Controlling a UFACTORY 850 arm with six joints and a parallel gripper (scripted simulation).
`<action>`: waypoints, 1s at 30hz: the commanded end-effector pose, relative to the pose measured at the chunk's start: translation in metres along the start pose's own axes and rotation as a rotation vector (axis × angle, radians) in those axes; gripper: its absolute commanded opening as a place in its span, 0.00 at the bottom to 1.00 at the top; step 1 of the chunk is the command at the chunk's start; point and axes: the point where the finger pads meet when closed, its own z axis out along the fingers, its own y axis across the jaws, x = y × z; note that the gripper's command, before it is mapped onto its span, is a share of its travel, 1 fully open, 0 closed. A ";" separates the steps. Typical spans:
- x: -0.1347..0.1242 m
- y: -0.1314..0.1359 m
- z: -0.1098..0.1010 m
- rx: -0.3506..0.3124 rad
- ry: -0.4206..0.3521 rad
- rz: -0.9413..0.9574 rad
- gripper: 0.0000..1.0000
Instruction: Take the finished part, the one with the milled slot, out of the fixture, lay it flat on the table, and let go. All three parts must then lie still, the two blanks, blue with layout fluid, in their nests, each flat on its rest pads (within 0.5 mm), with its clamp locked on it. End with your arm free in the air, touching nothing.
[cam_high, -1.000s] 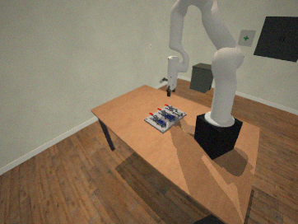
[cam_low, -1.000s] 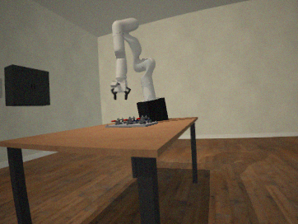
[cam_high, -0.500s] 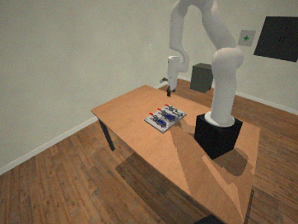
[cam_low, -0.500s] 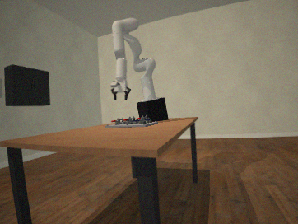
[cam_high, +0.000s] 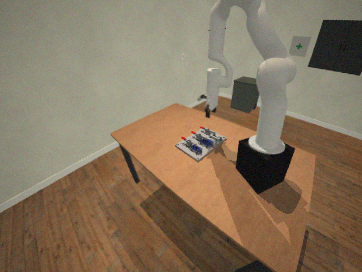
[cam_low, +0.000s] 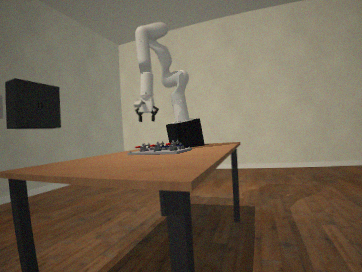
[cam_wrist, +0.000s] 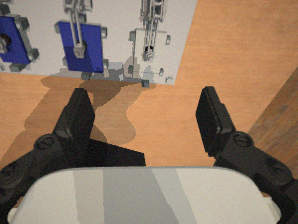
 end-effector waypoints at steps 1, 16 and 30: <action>-0.001 0.001 0.000 0.003 0.009 0.004 1.00; -0.001 0.001 0.000 0.003 0.009 0.004 1.00; -0.020 0.006 0.000 0.021 -0.007 0.056 1.00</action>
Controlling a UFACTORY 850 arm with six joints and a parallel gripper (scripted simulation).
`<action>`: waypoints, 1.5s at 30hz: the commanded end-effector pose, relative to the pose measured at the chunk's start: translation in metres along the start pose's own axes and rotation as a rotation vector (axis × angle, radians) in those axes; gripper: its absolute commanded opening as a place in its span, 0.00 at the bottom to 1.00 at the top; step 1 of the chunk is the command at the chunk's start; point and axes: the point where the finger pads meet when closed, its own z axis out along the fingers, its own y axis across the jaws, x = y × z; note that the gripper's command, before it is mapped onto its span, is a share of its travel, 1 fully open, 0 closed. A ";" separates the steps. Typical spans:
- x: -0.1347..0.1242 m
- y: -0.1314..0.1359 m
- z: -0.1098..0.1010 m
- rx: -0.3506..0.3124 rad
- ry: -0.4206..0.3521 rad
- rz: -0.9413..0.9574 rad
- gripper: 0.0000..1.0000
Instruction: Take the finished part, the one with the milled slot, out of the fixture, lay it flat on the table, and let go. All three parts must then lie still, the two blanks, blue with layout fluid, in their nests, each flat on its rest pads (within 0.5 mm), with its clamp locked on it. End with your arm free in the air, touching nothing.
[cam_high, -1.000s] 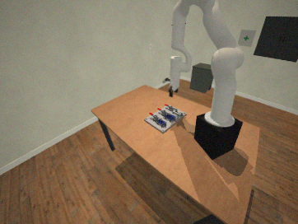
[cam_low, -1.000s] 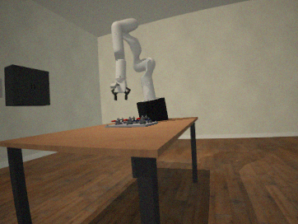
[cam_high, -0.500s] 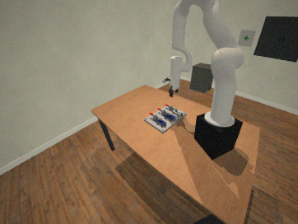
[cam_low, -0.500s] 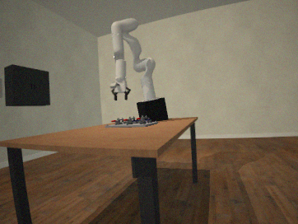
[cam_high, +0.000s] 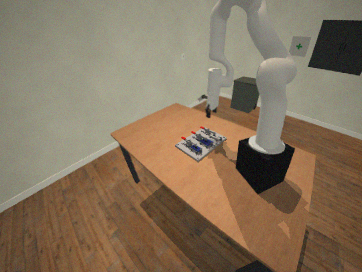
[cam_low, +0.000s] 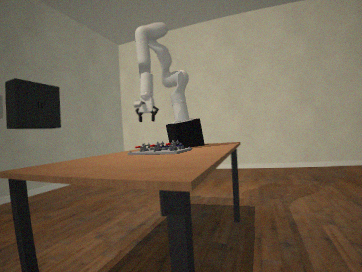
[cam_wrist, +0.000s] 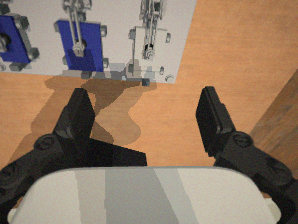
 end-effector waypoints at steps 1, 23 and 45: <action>-0.021 0.007 0.000 0.019 -0.017 0.058 1.00; -0.021 0.007 0.000 0.019 -0.017 0.058 1.00; -0.042 0.011 0.000 0.037 -0.040 0.114 1.00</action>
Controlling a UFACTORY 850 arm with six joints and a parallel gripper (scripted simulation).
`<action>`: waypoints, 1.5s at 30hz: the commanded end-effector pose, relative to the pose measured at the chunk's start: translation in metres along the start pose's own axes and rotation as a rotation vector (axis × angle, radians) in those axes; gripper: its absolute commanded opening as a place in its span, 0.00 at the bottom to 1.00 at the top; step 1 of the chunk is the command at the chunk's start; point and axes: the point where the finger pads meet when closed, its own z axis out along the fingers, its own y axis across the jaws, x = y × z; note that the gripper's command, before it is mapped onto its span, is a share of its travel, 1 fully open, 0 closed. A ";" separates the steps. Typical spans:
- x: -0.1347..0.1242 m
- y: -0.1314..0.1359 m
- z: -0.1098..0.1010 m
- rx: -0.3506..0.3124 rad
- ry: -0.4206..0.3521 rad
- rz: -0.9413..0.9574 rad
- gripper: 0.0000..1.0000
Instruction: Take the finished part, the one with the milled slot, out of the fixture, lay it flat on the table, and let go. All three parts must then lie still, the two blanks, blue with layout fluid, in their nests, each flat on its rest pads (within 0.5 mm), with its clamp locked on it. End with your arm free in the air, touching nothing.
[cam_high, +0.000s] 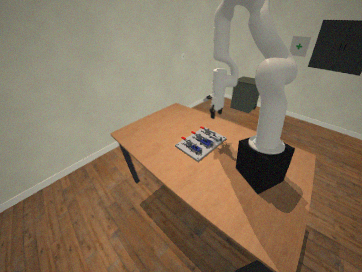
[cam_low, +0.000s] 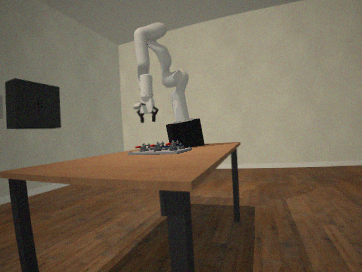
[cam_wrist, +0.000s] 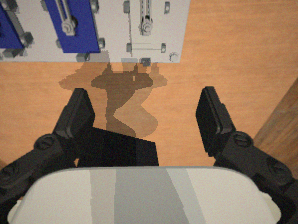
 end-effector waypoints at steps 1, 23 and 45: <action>-0.008 0.003 0.000 0.010 -0.004 0.024 1.00; -0.012 0.004 0.000 0.013 -0.008 0.032 1.00; -0.012 0.004 0.000 0.013 -0.008 0.032 0.00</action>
